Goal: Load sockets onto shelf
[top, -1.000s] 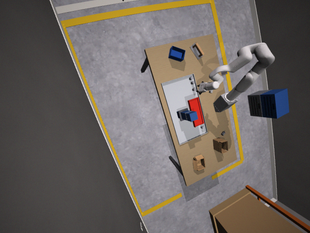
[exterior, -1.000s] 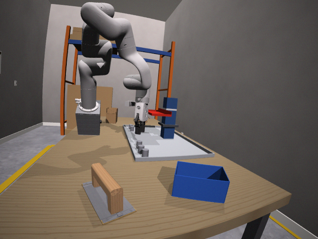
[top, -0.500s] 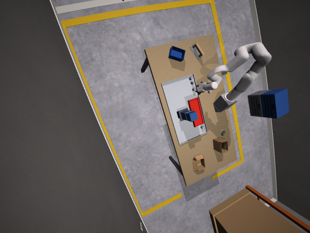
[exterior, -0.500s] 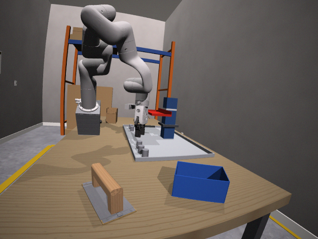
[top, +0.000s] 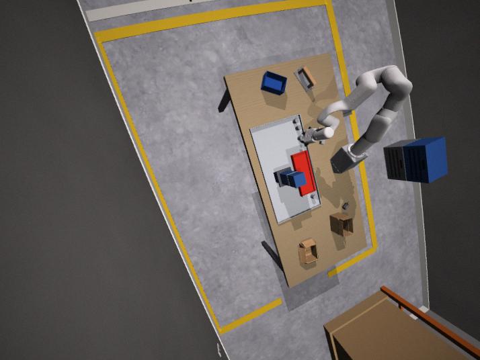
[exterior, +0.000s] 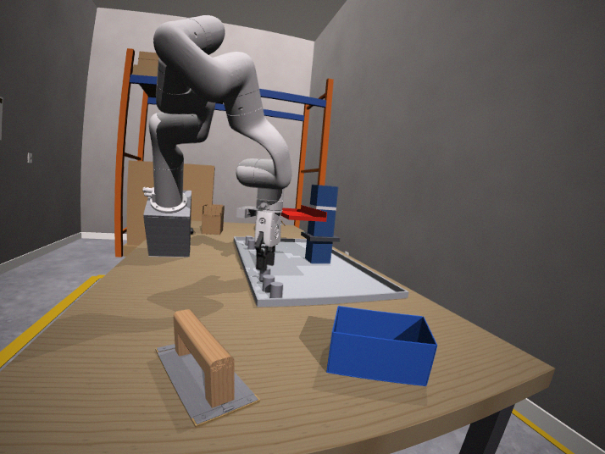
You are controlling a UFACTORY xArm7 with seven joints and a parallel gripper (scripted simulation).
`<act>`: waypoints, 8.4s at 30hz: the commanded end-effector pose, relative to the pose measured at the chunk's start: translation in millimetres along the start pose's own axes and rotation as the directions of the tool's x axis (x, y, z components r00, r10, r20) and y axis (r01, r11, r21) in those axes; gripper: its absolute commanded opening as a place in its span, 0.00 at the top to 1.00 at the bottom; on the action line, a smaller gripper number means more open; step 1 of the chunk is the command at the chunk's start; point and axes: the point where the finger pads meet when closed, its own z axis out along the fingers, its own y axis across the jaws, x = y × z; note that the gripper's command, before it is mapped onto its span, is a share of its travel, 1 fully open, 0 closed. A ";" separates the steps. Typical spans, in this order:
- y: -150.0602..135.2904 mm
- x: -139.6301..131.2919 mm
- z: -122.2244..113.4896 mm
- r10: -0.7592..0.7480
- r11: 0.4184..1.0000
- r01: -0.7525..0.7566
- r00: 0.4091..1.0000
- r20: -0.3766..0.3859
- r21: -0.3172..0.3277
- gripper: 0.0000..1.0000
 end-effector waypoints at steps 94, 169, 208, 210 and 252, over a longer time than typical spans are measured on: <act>0.9 -1.6 -7.6 -0.001 1.000 0.001 1.000 0.005 0.000 1.00; -8.5 15.1 -89.7 -0.001 1.000 0.001 1.000 0.005 0.000 1.00; -33.3 58.4 -223.5 -0.001 1.000 0.001 1.000 0.005 0.000 1.00; -33.7 59.1 -225.7 -0.001 1.000 0.001 1.000 0.005 0.000 1.00; 170.0 118.7 -221.9 -0.002 0.999 0.001 1.000 0.015 0.035 1.00</act>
